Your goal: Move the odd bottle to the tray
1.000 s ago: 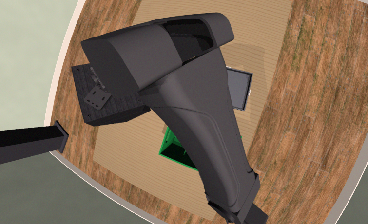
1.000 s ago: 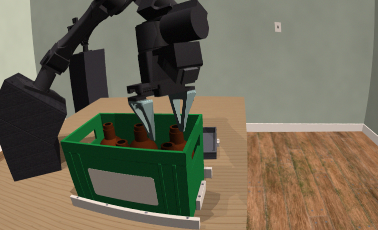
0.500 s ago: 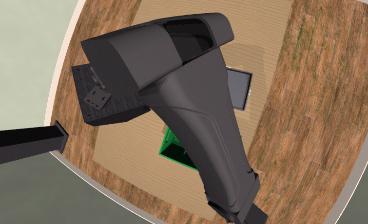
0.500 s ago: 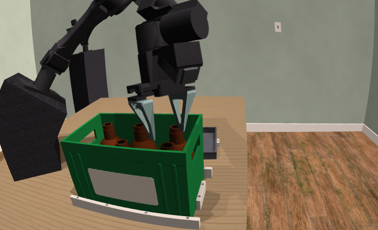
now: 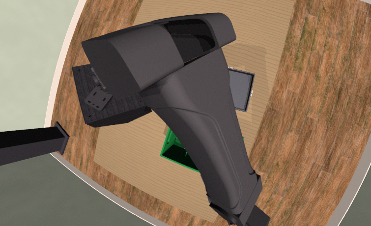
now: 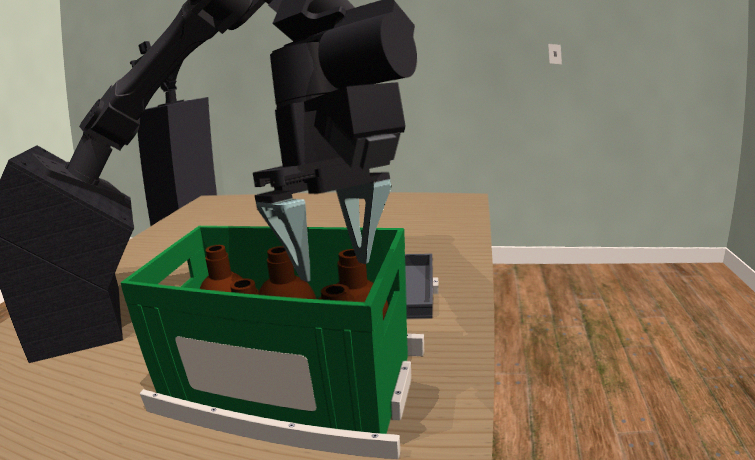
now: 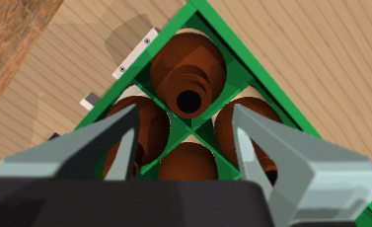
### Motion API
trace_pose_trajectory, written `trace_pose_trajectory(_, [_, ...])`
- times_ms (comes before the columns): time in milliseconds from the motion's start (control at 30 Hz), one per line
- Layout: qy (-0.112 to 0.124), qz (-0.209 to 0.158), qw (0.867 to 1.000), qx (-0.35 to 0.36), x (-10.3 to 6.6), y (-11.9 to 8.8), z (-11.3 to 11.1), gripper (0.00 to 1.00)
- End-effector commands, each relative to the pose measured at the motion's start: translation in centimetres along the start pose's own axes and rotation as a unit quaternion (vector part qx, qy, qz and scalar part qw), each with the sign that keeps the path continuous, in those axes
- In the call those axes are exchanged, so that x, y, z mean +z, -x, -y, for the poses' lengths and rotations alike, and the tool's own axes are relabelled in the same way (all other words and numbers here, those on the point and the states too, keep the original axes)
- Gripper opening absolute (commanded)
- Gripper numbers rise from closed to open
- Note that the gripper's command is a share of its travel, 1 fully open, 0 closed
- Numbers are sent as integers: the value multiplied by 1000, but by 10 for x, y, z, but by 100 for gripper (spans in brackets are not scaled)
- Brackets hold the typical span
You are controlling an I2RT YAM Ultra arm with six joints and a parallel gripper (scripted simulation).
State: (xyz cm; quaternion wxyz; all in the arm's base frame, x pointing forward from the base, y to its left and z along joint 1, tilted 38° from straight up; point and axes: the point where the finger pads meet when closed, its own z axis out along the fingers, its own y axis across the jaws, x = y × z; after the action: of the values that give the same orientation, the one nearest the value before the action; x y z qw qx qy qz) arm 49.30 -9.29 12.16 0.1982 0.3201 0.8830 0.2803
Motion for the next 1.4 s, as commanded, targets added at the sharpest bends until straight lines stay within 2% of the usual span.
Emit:
trace_pose_trajectory(0, [-4, 12, 1000, 8, -4, 7, 7, 61])
trace_pose_trajectory(933, [-4, 9, 1000, 5, -4, 13, 8, 61])
trace_pose_trajectory(967, [2, 22, 1000, -5, -17, 16, -3, 61])
trace_pose_trajectory(1367, [3, 23, 1000, -6, -16, 17, -2, 61])
